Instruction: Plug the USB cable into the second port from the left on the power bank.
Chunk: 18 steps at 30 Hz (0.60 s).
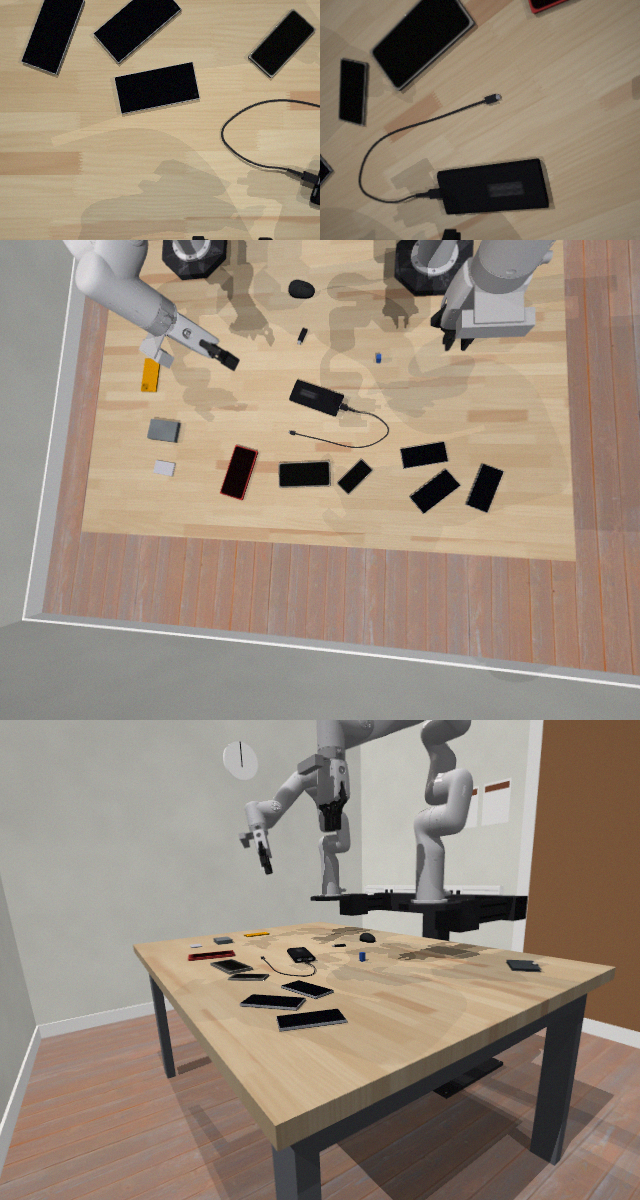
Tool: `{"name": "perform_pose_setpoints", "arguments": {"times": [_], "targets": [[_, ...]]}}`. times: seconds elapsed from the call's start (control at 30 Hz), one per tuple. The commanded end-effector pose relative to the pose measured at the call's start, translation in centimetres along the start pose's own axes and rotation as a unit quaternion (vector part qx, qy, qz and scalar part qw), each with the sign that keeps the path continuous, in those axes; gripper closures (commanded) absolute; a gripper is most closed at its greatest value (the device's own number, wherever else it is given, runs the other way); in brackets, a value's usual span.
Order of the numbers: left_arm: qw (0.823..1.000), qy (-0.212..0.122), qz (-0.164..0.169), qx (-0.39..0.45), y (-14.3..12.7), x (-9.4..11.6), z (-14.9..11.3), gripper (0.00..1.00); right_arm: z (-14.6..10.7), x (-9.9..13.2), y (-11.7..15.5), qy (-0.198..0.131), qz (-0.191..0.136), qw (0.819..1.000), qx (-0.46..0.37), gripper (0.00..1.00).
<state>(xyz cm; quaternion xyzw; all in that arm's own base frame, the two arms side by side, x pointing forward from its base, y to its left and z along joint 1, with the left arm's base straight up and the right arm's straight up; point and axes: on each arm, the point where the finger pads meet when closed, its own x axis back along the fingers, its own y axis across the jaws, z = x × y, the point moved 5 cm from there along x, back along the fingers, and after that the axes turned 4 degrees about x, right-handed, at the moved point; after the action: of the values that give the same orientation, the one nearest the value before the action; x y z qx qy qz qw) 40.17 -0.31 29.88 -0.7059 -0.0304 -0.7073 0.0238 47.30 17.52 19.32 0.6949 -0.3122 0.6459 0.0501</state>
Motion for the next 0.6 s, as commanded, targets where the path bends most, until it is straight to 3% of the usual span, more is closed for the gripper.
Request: {"name": "perform_pose_setpoints", "arguments": {"times": [0.0,0.57], "targets": [[1.0,0.003,0.0,0.0,0.0,0.2,0.1,0.74,0.2,2.4,1.1,0.007,-0.013,0.999,0.046,0.0],[1.0,0.003,0.0,0.0,0.0,0.2,0.1,0.74,0.7,10.5,7.5,0.028,-0.096,0.975,0.198,0.0]]}}
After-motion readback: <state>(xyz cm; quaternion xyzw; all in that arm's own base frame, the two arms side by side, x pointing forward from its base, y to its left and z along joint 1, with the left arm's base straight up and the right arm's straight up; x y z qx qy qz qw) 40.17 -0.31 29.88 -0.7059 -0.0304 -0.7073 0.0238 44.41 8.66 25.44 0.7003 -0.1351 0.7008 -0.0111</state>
